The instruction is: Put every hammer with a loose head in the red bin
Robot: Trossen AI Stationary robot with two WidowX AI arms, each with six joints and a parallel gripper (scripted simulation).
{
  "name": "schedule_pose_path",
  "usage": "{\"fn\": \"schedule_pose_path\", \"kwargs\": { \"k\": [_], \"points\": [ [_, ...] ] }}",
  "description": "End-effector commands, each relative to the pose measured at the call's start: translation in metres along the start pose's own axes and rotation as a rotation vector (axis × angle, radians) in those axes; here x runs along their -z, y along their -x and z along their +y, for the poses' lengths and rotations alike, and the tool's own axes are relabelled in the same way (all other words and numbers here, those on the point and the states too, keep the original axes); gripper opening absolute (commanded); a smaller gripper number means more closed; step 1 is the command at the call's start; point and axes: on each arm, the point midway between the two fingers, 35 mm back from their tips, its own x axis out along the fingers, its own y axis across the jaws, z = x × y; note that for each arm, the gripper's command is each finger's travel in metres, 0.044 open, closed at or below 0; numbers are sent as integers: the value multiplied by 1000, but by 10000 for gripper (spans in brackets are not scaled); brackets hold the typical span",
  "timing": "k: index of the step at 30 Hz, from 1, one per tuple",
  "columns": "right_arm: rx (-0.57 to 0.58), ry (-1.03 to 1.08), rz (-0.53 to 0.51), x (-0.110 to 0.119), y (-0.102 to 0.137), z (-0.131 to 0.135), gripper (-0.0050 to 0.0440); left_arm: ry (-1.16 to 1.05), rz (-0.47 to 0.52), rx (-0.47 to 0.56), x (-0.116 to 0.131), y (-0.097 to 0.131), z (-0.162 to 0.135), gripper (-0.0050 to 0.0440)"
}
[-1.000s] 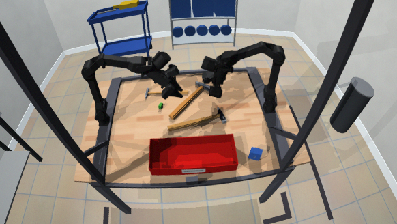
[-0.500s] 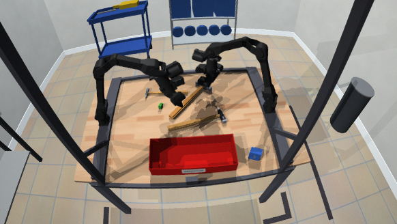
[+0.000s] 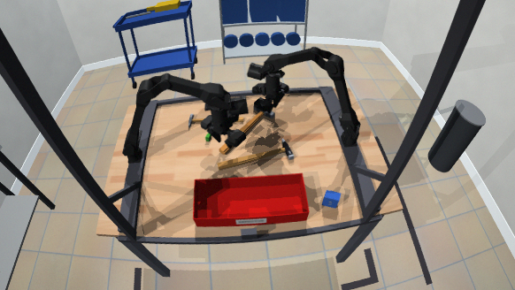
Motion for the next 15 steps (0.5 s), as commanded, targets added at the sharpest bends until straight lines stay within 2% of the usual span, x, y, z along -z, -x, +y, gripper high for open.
{"fn": "schedule_pose_path", "kwargs": {
  "k": [1, 6, 12, 15],
  "points": [
    [-9, -5, -3, 0, -4, 2, 203, 42, 10, -28, -2, -8, -2, 250],
    [-7, -4, 0, 1, -15, 2, 196, 42, 9, -26, -2, -14, -2, 233],
    [-7, -4, 0, 1, -23, 2, 160, 42, 6, -19, -4, -19, -5, 194],
    [-7, -4, -1, 1, -23, 2, 150, 40, 0, -12, -3, -14, -4, 154]
  ]
}}
